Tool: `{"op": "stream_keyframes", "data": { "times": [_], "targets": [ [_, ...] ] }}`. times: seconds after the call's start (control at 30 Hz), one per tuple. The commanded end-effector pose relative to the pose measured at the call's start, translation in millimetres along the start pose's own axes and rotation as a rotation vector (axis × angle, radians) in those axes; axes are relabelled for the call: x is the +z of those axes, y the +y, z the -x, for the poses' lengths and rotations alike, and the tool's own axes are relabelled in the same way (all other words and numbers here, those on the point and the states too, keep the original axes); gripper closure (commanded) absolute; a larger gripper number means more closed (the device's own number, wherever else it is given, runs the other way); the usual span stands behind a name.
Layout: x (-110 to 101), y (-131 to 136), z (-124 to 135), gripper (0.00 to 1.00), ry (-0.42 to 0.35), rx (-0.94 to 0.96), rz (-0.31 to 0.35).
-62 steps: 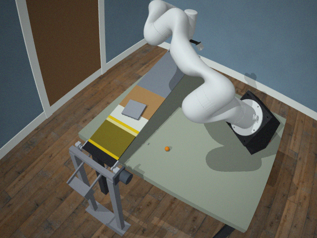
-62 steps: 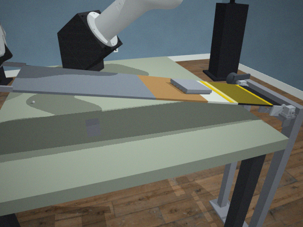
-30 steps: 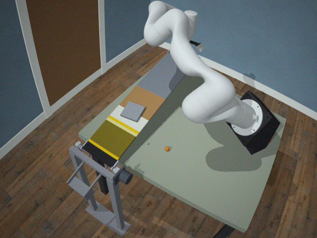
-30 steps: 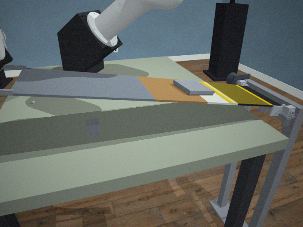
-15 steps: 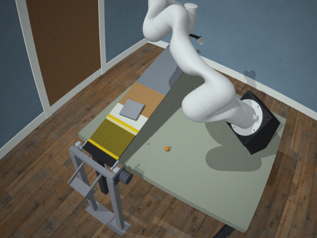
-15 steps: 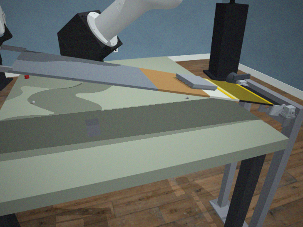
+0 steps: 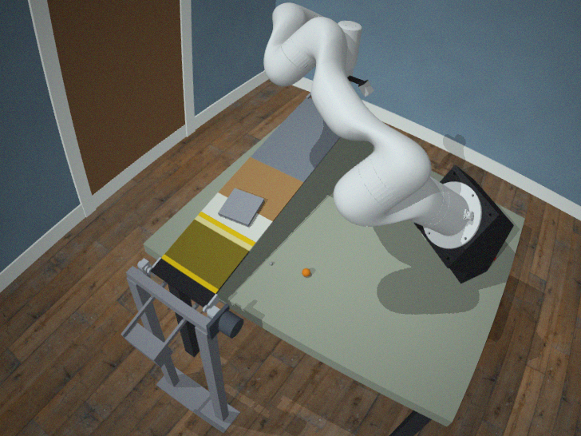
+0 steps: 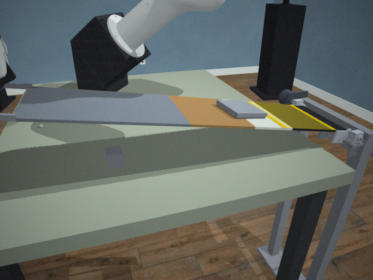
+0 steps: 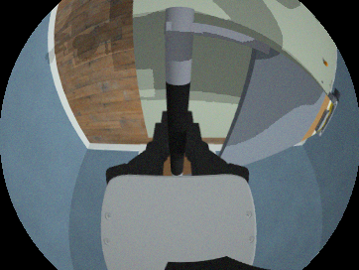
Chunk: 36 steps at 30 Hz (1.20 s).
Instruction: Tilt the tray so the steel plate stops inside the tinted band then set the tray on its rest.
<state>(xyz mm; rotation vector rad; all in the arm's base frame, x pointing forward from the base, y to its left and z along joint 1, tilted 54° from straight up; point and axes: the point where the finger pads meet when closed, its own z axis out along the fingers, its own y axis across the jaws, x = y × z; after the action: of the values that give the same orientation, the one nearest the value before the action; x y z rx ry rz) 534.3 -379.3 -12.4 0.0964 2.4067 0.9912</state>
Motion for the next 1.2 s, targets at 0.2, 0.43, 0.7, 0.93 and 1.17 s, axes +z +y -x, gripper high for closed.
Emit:
{"op": "stream_keyframes", "data": {
  "times": [0.2,0.43,0.7,0.93,1.17],
  "targets": [
    [4.9,-1.5,0.9,1.0,-0.001,-0.001,-0.001],
    [-65.8,14.2,0.8,1.0,-0.001,-0.001,-0.001],
    [3.8,-1.3,0.9,1.0,-0.001,-0.001,-0.001],
    [5.8,-1.6,0.9,1.0,-0.001,-0.001,-0.001],
    [7.5,-1.9,0.9,1.0,-0.001,-0.001,-0.001]
  ]
}}
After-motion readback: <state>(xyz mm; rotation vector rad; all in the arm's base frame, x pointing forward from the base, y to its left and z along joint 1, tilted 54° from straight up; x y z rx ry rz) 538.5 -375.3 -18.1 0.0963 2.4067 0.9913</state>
